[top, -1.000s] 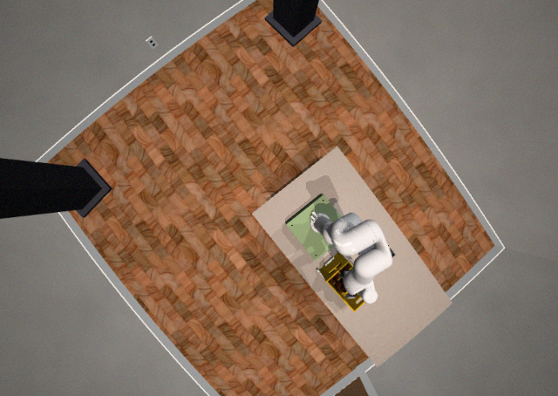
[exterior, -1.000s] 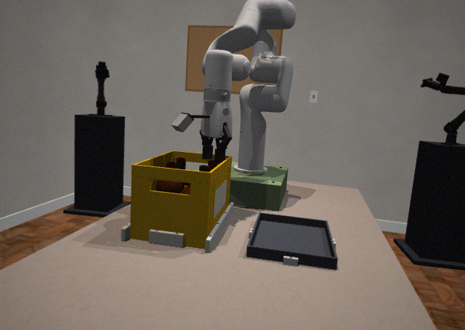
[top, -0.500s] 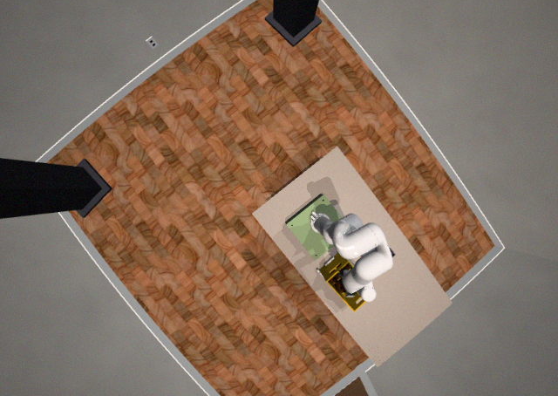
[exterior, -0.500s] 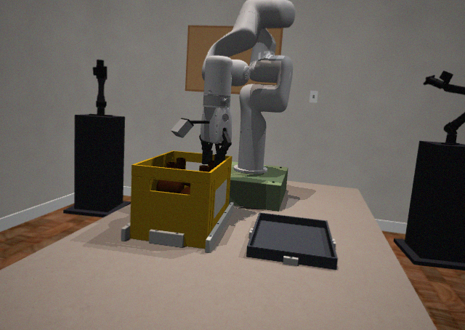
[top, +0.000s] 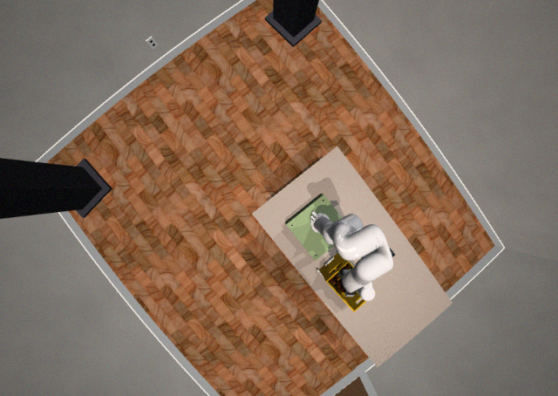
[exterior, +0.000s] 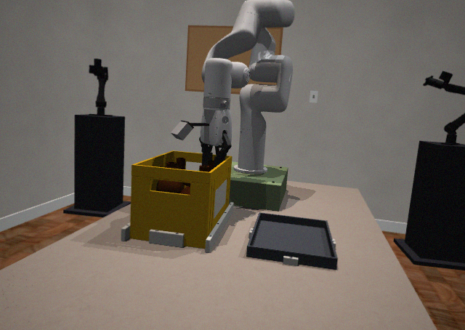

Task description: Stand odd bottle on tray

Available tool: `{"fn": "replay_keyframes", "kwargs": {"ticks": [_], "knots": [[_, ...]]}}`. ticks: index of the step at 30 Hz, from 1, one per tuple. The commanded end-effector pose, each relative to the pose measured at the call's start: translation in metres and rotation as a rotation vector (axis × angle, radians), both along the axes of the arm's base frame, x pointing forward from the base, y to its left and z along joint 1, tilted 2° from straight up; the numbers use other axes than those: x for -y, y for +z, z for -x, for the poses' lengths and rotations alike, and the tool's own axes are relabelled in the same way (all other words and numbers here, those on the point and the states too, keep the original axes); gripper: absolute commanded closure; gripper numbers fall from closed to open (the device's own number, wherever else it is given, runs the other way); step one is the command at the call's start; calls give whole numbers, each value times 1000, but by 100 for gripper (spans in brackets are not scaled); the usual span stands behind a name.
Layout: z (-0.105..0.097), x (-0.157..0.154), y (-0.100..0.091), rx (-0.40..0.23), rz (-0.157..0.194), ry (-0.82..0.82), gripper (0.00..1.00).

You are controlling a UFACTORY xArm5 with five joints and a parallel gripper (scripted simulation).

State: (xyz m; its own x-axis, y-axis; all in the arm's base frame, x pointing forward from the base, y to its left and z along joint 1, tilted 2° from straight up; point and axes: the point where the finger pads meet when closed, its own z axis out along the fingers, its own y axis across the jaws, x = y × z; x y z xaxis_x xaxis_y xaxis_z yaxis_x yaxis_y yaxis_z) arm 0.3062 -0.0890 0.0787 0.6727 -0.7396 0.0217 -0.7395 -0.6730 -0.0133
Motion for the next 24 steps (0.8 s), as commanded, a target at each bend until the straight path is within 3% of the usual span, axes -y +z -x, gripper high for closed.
{"fn": "replay_keyframes", "kwargs": {"ticks": [1,13,14,24], "knots": [[-1,0,1,3,1,0,35],[-1,0,1,3,1,0,35],[-1,0,1,3,1,0,100],[-1,0,1,3,1,0,100]]}}
